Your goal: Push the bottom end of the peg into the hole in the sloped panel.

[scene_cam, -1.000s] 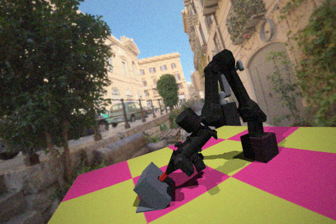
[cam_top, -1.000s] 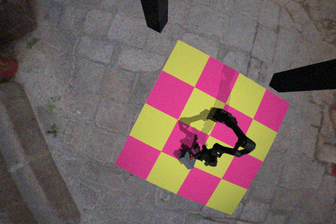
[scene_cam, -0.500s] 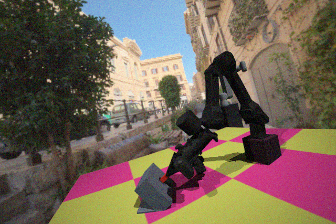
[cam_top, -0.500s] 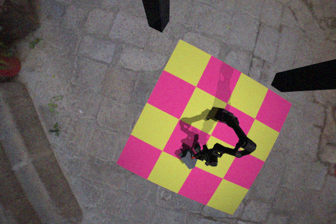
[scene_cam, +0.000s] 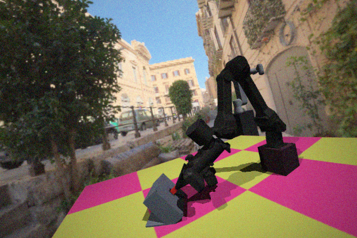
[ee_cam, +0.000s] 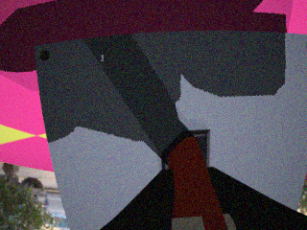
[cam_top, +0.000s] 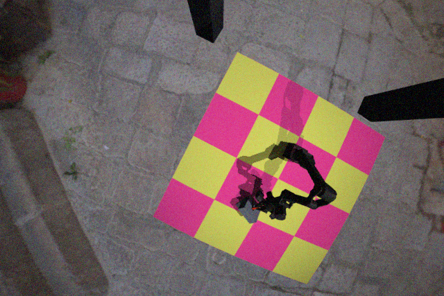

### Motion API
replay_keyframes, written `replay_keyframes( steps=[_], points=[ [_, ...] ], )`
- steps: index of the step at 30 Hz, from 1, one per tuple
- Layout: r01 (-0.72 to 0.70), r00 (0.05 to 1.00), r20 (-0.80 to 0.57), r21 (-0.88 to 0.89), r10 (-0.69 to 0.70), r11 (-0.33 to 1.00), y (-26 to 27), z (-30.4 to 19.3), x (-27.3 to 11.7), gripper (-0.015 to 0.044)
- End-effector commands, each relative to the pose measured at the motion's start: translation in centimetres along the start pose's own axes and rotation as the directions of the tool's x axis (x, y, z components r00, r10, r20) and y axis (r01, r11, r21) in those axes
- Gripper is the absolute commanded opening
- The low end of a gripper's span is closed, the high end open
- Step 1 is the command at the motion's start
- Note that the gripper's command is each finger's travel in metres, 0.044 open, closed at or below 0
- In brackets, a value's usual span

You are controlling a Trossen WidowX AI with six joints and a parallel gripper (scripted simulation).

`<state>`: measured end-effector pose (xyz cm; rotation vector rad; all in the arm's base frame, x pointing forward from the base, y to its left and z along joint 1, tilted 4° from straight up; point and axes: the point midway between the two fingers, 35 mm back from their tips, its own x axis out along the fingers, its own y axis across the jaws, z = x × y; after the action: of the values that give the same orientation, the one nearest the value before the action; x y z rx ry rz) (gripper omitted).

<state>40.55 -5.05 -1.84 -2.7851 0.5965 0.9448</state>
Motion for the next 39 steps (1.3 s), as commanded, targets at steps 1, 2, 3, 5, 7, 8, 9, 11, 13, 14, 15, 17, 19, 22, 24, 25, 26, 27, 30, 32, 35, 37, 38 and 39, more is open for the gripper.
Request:
replay_keyframes(
  steps=[1,2,3,5,7,8,9,11,13,14,15,17,19,22,24,25,26,27,30,32,35,37,38,39],
  points=[
    [0.0,1.0,-0.006,-0.001,0.0,1.0,0.03,-0.26,0.24,0.0],
    [0.0,1.0,-0.006,-0.001,0.0,1.0,0.03,-0.27,0.29,0.0],
    [0.0,1.0,-0.006,-0.001,0.0,1.0,0.02,-0.27,0.33,0.0],
    [0.0,1.0,-0.006,-0.001,0.0,1.0,0.02,-0.28,0.4,0.0],
    [0.0,1.0,-0.006,-0.001,0.0,1.0,0.0,-0.3,0.48,0.0],
    [0.0,1.0,-0.006,-0.001,0.0,1.0,0.0,-0.31,0.52,0.0],
    [0.0,1.0,-0.006,-0.001,0.0,1.0,-0.01,-0.32,0.54,0.0],
    [0.0,1.0,-0.006,-0.001,0.0,1.0,-0.03,-0.34,0.59,0.0],
    [0.0,1.0,-0.006,-0.001,0.0,1.0,-0.05,-0.37,0.64,0.0],
    [0.0,1.0,-0.006,-0.001,0.0,1.0,-0.06,-0.39,0.66,0.0],
    [0.0,1.0,-0.006,-0.001,0.0,1.0,-0.07,-0.4,0.68,0.0],
    [0.0,1.0,-0.006,-0.001,0.0,1.0,-0.1,-0.43,0.71,0.0],
    [0.0,1.0,-0.006,-0.001,0.0,1.0,-0.13,-0.45,0.73,0.0],
    [-0.002,1.0,0.0,0.001,0.002,1.0,-0.02,-0.12,0.64,0.0],
    [-0.002,1.0,0.0,0.001,0.002,1.0,-0.02,-0.12,0.64,0.0],
    [-0.002,1.0,0.0,0.001,0.002,1.0,-0.02,-0.12,0.64,0.0],
    [-0.002,1.0,0.0,0.001,0.002,1.0,-0.02,-0.12,0.64,0.0],
    [-0.002,1.0,0.0,0.001,0.002,1.0,-0.02,-0.12,0.64,0.0],
    [-0.002,1.0,0.0,0.001,0.002,1.0,-0.02,-0.12,0.64,0.0053],
    [-0.002,1.0,0.0,0.001,0.002,1.0,-0.02,-0.12,0.64,0.0105],
    [-0.002,1.0,0.0,0.001,0.002,1.0,-0.02,-0.12,0.64,0.0184],
    [-0.002,1.0,0.0,0.001,0.002,1.0,-0.02,-0.12,0.64,0.0236],
    [-0.002,1.0,0.0,0.001,0.002,1.0,-0.02,-0.12,0.64,0.0262],
    [-0.002,1.0,0.0,0.001,0.002,1.0,-0.02,-0.12,0.64,0.0289]
  ],
)
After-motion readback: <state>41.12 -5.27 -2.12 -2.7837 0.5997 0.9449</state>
